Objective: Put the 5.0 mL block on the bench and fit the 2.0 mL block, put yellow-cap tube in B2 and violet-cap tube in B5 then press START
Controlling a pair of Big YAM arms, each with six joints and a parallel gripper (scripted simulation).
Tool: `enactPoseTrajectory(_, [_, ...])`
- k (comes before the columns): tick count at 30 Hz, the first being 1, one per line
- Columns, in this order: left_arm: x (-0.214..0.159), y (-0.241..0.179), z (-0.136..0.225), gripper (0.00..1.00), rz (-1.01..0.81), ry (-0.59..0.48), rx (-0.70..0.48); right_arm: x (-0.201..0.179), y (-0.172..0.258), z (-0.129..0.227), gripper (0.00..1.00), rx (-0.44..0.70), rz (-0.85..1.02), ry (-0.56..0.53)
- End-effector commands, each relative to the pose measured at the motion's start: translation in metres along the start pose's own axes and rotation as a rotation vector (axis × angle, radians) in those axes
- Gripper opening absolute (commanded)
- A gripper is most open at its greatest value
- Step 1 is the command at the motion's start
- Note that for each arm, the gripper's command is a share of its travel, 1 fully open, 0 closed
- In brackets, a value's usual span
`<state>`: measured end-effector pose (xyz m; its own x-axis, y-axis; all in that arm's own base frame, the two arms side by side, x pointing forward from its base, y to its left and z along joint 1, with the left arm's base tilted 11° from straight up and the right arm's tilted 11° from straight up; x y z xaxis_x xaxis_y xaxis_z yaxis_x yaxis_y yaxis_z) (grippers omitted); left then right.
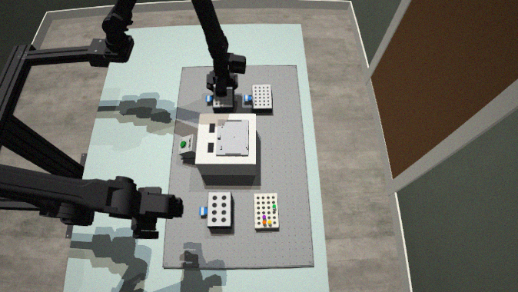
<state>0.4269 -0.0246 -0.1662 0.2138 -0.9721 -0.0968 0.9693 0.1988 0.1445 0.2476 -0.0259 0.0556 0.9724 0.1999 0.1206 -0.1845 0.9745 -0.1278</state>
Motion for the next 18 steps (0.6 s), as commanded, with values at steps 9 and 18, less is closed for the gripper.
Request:
enactPoseTrajectory(9, [0.023, 0.04, 0.033, 0.0, 0.003, -0.043, 0.099, 0.012, -0.006, 0.007, 1.0, -0.008, -0.02, -0.035])
enactPoseTrajectory(18, [0.021, 0.045, 0.039, 0.0, 0.01, -0.043, 0.104, 0.012, -0.006, 0.007, 1.0, -0.008, -0.019, -0.035])
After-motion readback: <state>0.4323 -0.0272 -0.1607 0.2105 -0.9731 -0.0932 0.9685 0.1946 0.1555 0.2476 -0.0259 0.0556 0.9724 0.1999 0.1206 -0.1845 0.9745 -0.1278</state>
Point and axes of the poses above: on each arm, the point where the finger pads meet when closed, its own z axis back along the fingers, its own y axis across the jaws, x = y × z, the point moved 1 cm from there along z, back along the fingers, and after that the axes turned 9 degrees about z, right-handed, at the moved point
